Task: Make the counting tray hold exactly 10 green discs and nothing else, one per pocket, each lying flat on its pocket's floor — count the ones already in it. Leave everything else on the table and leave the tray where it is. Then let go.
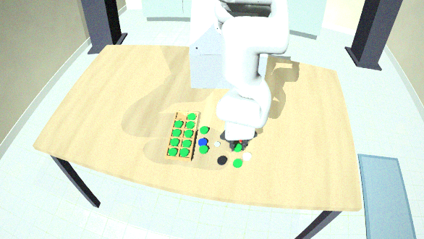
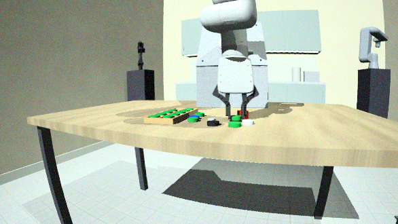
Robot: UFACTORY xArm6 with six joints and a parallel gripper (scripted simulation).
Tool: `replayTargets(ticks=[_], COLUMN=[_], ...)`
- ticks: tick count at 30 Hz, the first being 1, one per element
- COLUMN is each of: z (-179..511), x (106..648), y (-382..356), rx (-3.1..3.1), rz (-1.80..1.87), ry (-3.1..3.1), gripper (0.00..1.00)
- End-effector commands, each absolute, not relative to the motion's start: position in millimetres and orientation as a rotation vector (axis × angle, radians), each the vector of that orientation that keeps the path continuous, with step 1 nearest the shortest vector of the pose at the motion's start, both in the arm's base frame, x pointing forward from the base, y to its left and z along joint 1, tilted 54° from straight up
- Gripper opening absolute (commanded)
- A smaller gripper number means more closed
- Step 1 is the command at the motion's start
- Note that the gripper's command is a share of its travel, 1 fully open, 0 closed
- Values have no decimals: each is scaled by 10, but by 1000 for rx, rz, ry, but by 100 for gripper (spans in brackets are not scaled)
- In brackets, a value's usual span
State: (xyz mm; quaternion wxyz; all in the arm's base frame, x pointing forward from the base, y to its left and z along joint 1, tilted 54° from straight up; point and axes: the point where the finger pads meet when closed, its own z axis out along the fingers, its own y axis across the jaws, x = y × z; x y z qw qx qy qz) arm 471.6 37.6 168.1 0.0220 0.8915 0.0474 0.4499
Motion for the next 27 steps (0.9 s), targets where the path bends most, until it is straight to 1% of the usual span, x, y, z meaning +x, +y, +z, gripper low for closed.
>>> replayTargets(ticks=[1,8,12,22,27], z=[1744,2058,2182,2217,2145], x=[4639,4185,4016,3965,3958], y=[376,335,342,335,114], rx=[2765,2765,2766,2763,2725], rz=[1394,1388,1392,1395,1380], ry=[145,142,145,146,119], gripper=[0,0,0,0,0])
